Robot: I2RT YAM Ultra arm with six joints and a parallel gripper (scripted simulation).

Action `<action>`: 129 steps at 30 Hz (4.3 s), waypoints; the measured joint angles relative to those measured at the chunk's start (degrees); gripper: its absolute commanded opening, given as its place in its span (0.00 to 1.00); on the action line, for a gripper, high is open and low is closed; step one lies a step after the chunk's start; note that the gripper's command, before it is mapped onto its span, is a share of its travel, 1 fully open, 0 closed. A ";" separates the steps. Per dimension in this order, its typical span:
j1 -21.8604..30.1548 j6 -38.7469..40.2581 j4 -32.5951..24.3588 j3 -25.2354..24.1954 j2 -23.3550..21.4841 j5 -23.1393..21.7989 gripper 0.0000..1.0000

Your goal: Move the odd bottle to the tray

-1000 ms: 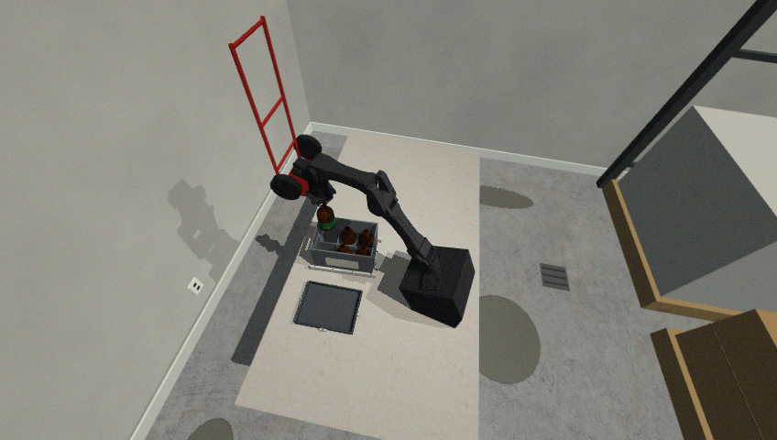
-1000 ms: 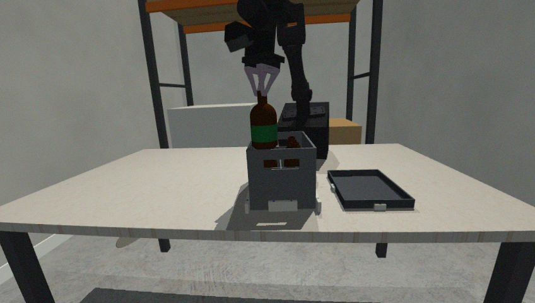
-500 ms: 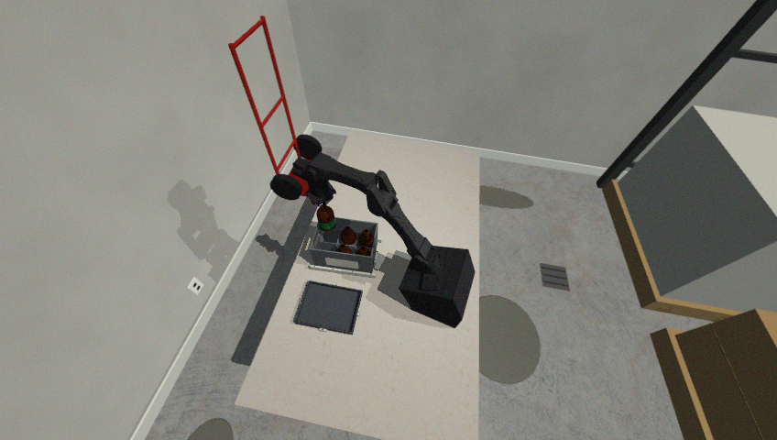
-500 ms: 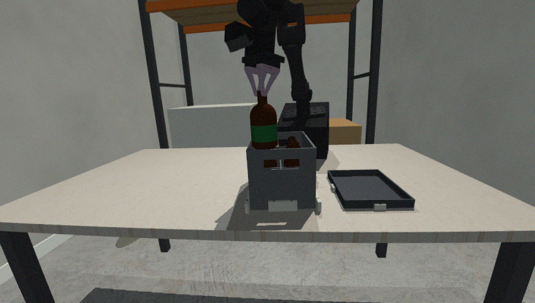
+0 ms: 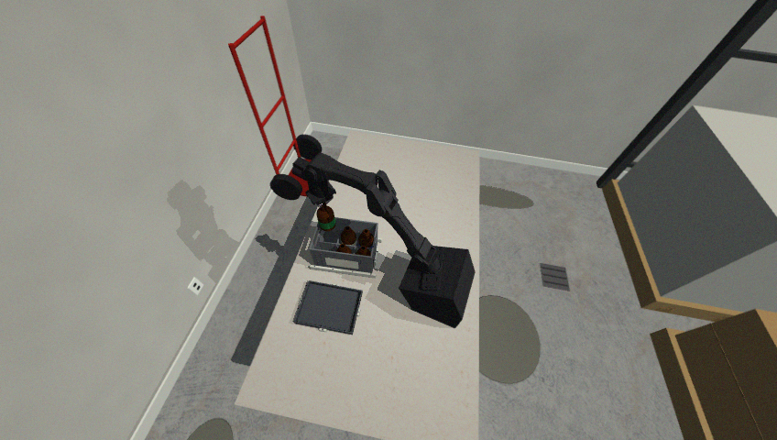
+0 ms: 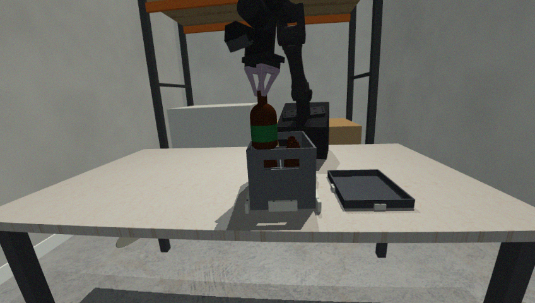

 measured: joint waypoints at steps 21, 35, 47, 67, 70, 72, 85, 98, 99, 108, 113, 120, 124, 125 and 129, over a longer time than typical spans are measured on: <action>0.00 -0.02 -3.02 3.67 0.63 -0.02 0.00; 0.00 -0.02 -4.48 5.25 0.76 -0.02 0.00; 0.00 -0.02 -4.48 5.25 0.76 -0.02 0.00; 0.00 -0.02 -4.48 5.25 0.76 -0.02 0.00; 0.00 -0.02 -4.48 5.25 0.76 -0.02 0.00; 0.00 -0.02 -4.48 5.25 0.76 -0.02 0.00; 0.00 -0.02 -4.48 5.25 0.76 -0.02 0.00; 0.00 -0.02 -4.48 5.25 0.76 -0.02 0.00; 0.00 -0.02 -4.48 5.25 0.76 -0.02 0.00; 0.00 -0.02 -4.48 5.25 0.76 -0.02 0.00; 0.00 -0.02 -4.48 5.25 0.76 -0.02 0.00; 0.28 0.07 -4.48 5.25 0.76 0.00 0.00; 0.39 0.20 -4.35 4.83 0.74 0.07 0.00; 0.46 0.24 -4.37 4.70 0.76 0.09 0.00; 0.81 0.39 -4.35 4.44 0.74 0.11 0.00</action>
